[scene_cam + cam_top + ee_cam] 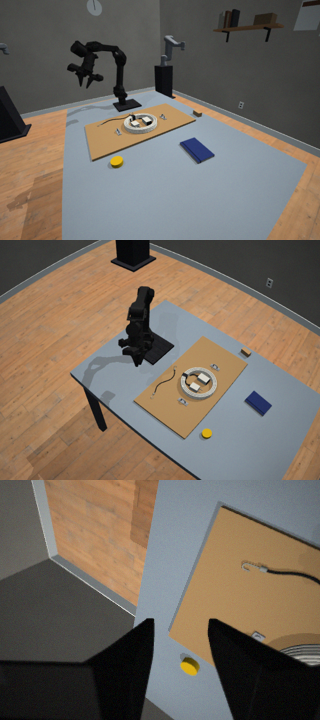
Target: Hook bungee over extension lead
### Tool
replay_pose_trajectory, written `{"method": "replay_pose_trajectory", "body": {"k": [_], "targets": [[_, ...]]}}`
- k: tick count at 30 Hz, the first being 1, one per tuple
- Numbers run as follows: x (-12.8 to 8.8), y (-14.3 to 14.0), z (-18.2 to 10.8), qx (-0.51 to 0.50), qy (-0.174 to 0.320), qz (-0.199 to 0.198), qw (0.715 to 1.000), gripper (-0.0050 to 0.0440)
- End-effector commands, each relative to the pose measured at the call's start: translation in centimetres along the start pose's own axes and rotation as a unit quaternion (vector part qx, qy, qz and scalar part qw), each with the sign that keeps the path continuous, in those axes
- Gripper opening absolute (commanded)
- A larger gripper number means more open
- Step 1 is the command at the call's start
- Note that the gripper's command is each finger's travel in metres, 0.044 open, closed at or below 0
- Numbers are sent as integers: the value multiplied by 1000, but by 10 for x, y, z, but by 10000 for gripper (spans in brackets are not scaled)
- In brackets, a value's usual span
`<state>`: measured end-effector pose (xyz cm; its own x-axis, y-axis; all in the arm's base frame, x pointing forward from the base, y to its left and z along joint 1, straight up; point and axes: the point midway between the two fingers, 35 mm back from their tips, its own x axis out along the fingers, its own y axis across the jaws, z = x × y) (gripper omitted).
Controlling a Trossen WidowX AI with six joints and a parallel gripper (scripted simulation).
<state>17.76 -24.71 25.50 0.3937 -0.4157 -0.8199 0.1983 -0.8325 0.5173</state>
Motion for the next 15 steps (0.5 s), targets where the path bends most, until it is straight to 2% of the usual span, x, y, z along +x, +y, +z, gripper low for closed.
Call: {"method": "replay_pose_trajectory", "body": {"k": [1, 10, 15], "targets": [[9, 1, -5, -53, -5, -18, 998, 150], [39, -9, -13, -180, -8, -77, 981, 150], [49, -14, -16, -223, -7, -97, 970, 150]]}}
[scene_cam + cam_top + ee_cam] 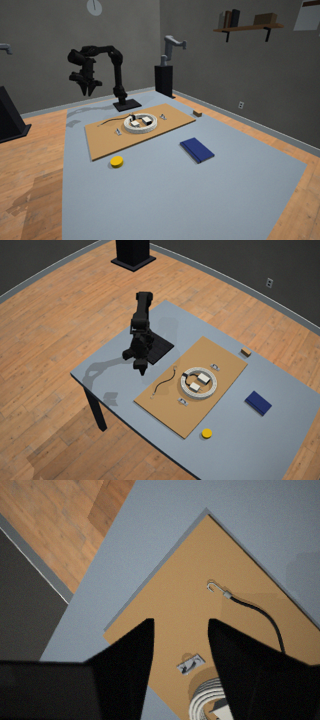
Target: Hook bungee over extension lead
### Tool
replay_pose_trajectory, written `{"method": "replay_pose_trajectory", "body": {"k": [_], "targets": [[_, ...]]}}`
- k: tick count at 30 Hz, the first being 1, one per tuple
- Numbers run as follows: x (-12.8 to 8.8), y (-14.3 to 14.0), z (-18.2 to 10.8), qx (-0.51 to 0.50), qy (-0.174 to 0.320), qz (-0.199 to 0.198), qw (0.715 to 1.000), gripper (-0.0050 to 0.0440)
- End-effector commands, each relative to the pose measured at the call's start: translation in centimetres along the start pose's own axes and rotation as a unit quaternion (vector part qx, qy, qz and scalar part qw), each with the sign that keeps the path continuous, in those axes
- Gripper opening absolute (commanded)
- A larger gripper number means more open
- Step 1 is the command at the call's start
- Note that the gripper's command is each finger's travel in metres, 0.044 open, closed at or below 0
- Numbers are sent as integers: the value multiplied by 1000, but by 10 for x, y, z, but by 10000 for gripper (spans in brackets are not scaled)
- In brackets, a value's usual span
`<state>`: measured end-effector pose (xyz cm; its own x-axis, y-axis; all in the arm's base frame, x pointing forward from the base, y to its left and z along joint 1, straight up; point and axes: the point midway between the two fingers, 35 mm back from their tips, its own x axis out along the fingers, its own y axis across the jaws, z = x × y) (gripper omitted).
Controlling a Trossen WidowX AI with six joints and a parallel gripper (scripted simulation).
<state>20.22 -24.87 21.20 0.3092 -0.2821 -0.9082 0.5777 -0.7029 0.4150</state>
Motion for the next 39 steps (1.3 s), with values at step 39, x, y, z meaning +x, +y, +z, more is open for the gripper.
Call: {"method": "replay_pose_trajectory", "body": {"k": [39], "targets": [[103, -30, -47, -471, 74, -195, 857, 150]]}}
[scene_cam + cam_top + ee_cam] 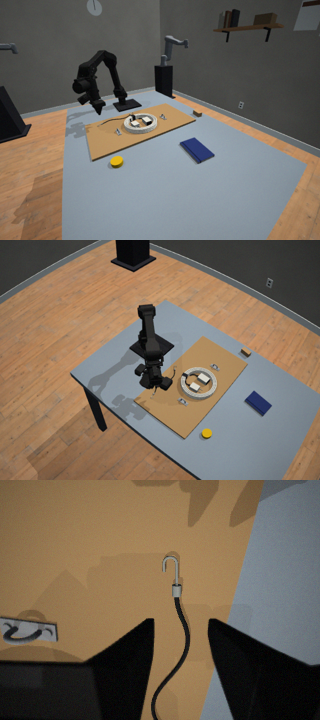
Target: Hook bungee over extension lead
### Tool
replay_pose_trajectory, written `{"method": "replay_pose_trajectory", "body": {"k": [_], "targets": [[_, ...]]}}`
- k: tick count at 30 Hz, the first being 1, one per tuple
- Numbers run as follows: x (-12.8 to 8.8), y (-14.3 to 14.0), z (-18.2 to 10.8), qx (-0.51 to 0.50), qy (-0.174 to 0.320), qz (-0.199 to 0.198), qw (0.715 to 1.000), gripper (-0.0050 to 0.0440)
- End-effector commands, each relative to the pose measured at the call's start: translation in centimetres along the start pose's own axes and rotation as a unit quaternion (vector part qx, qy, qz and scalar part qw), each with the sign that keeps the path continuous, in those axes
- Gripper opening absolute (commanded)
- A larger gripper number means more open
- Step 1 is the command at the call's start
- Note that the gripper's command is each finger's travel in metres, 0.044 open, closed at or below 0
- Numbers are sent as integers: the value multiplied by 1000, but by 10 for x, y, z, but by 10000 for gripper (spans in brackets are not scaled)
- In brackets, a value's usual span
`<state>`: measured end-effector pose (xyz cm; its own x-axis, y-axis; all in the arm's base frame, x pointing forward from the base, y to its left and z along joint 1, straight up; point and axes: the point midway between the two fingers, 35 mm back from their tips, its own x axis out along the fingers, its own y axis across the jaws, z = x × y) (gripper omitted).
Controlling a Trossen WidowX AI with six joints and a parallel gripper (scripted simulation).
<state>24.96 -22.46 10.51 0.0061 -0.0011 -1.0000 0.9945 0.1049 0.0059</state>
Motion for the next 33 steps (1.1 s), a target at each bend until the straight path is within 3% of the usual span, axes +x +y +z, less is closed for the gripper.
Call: {"method": "replay_pose_trajectory", "body": {"k": [1, 33], "targets": [[-2, 2, 1, -14, -4, -2, 1000, 150], [56, 0, 0, -12, 1, -5, 1000, 150]]}}
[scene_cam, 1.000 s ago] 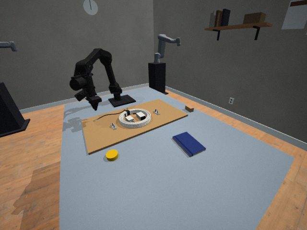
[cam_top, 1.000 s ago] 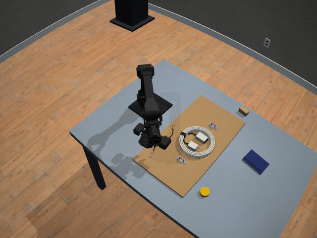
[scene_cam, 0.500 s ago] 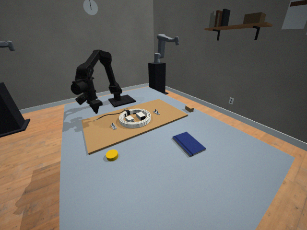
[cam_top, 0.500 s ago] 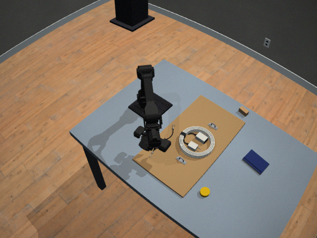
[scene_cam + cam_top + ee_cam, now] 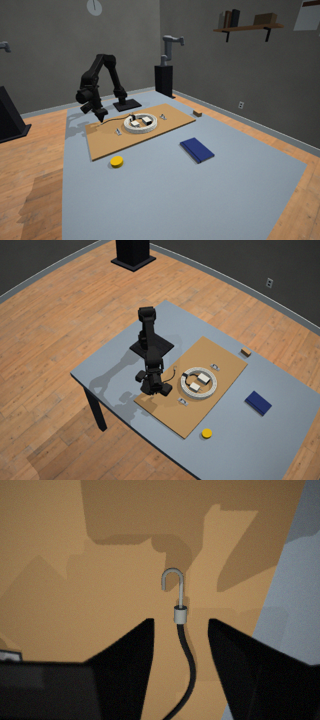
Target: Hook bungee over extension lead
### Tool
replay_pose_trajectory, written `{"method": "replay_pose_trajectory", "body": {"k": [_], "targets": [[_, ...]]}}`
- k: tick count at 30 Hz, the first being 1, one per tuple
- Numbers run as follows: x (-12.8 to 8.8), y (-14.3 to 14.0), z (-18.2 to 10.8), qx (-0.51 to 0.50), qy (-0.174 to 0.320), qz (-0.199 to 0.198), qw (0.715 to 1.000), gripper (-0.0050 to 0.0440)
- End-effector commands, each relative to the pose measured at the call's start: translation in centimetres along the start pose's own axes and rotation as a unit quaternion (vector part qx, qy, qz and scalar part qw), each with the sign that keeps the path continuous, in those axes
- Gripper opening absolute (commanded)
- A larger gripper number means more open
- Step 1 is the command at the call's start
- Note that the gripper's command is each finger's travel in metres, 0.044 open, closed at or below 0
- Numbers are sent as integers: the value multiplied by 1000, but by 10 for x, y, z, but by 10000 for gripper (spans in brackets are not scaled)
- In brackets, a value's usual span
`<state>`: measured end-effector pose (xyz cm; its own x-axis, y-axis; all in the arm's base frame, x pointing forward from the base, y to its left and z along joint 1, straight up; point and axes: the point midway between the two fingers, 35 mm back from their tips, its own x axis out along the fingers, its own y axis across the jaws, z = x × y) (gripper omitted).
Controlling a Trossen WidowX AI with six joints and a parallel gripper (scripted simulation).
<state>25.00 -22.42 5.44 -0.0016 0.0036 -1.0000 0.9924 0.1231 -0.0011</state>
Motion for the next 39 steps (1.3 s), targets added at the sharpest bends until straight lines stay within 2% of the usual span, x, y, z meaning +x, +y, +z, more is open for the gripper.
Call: {"method": "replay_pose_trajectory", "body": {"k": [1, 12, 30, 39], "targets": [[7, 0, 0, -2, -2, -1, 1000, 150], [20, -1, -1, -2, -2, -1, 1000, 150], [13, 2, 2, -1, -10, 7, 1000, 150], [21, -1, -1, -1, -1, 0, 1000, 150]]}}
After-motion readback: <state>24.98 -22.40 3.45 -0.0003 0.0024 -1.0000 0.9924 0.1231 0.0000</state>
